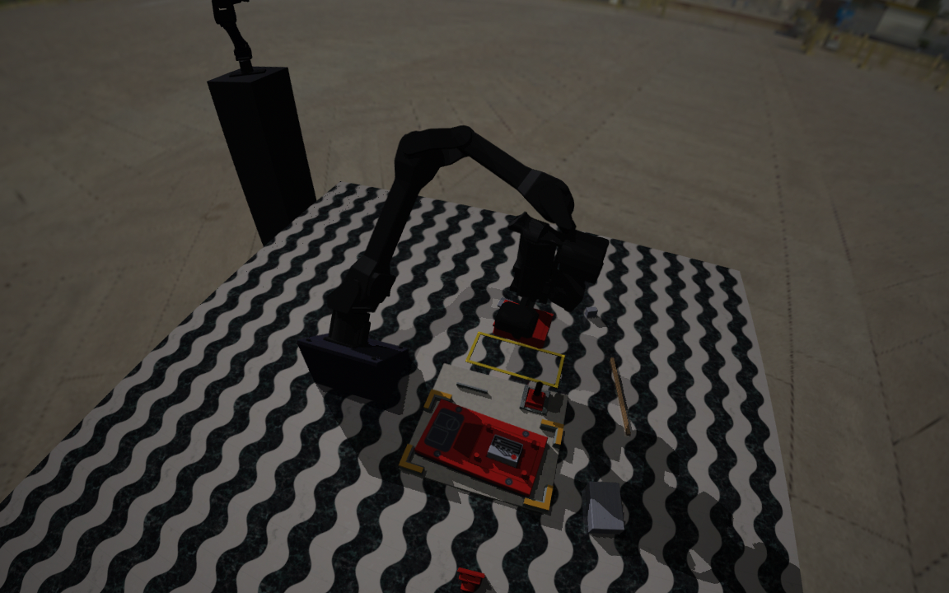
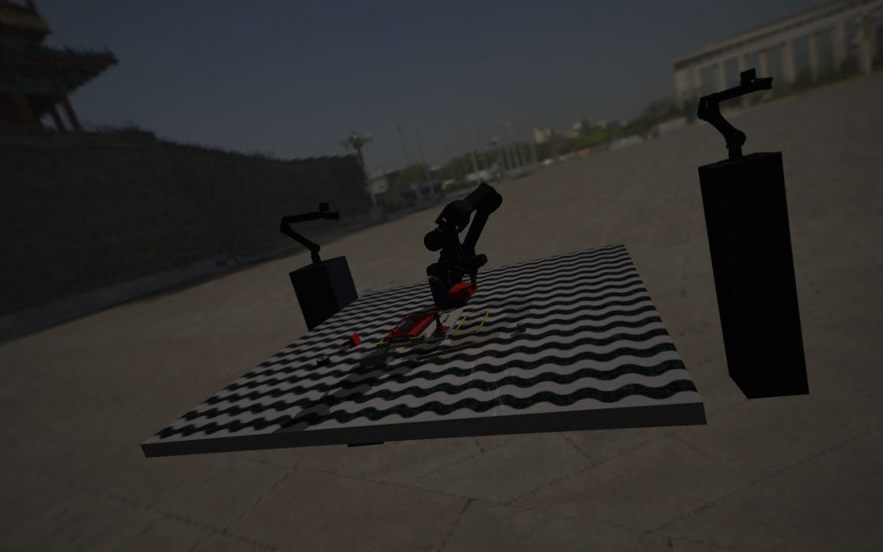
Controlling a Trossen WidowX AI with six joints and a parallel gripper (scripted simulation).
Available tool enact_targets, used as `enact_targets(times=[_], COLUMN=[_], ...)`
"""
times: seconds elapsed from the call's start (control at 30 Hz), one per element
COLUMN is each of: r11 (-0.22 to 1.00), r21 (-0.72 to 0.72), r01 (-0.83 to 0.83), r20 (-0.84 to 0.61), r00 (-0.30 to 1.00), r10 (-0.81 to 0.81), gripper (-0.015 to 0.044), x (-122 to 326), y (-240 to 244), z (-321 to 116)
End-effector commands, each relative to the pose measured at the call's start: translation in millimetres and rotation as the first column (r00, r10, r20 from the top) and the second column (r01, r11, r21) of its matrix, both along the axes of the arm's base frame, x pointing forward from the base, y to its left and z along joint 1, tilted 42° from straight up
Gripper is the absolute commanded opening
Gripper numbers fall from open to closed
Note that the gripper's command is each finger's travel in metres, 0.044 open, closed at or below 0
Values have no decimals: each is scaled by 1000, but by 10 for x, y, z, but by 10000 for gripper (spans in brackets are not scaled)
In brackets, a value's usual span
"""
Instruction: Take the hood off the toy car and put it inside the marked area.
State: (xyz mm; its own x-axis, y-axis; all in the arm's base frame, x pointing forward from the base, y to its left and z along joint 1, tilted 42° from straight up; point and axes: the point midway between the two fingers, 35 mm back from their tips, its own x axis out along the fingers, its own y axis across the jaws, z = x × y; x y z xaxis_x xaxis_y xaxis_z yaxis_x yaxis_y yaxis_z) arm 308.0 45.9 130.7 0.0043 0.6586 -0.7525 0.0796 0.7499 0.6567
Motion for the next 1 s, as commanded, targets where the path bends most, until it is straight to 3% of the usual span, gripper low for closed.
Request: enact_targets(times=[0.0,0.97], r11=[1000,1000], r21=[3,2], r01=[3,3], r20=[-1,-1], r00=[1000,1000], r10=[-3,-3], gripper=[0,0], x=[-1,20], y=[30,192], z=[-14,-203])
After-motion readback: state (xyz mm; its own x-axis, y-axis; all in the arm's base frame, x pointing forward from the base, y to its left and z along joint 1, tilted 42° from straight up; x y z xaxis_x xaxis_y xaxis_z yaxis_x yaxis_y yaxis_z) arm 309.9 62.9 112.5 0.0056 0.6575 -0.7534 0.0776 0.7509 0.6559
